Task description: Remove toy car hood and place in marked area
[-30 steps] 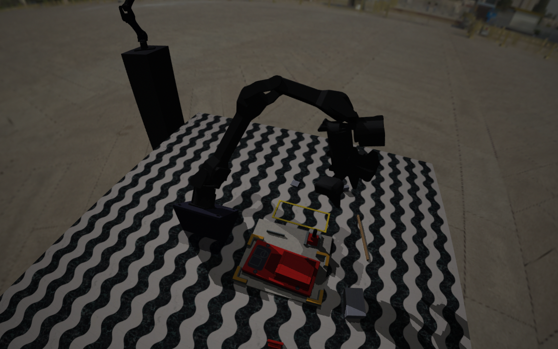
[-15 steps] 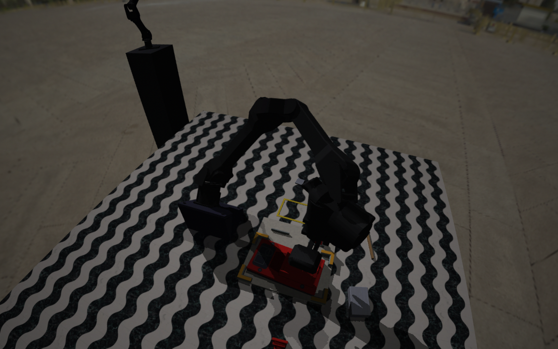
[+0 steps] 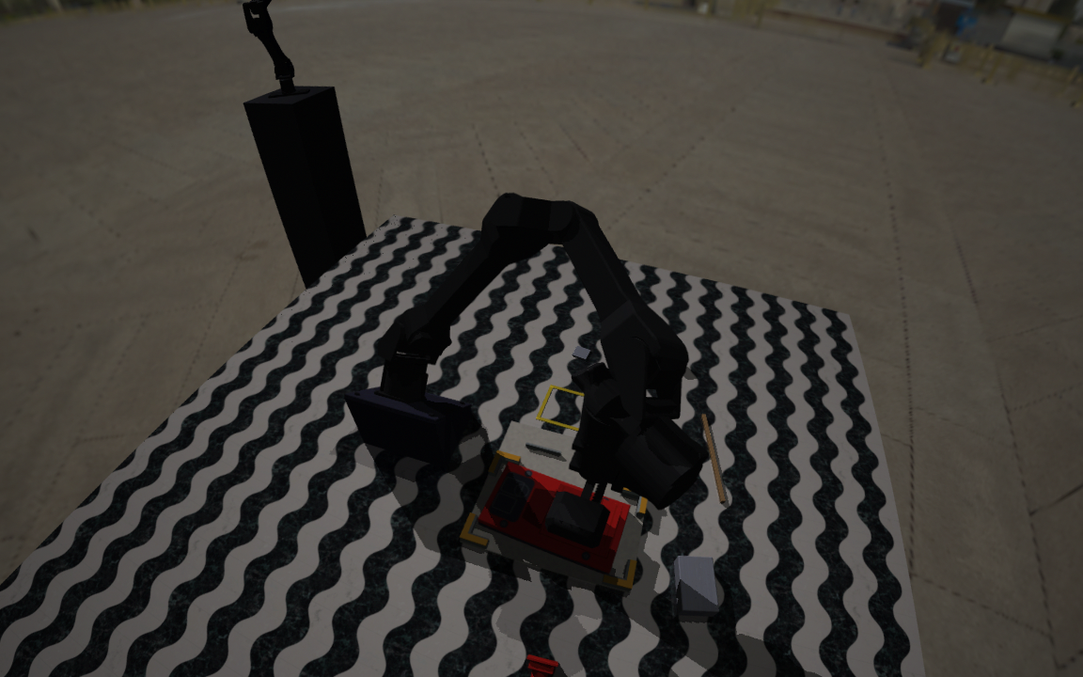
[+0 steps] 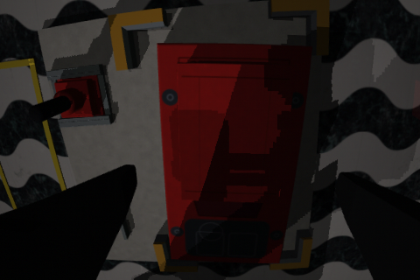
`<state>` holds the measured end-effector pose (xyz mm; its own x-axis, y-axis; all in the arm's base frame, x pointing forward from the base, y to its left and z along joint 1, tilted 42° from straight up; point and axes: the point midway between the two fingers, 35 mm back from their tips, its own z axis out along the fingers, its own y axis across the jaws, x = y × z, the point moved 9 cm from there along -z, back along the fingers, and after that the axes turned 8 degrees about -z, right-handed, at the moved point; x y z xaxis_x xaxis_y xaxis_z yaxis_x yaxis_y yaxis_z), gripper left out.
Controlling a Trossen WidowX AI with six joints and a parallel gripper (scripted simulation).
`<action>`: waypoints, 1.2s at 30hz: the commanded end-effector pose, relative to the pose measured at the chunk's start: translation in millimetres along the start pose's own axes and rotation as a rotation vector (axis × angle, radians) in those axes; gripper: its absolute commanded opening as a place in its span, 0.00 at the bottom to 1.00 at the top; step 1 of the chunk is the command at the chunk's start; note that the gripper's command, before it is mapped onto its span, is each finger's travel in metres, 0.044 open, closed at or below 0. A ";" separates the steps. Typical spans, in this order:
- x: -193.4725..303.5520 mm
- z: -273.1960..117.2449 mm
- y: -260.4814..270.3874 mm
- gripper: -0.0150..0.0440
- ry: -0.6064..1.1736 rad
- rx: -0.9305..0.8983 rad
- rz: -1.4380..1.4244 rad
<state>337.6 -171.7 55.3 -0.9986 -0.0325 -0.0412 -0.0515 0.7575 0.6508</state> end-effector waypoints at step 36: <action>1.5 34.0 -0.2 1.00 0.001 -0.002 -0.004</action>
<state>336.9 -152.0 31.8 -0.9981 -0.0411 -0.0461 -0.0612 0.7581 0.6493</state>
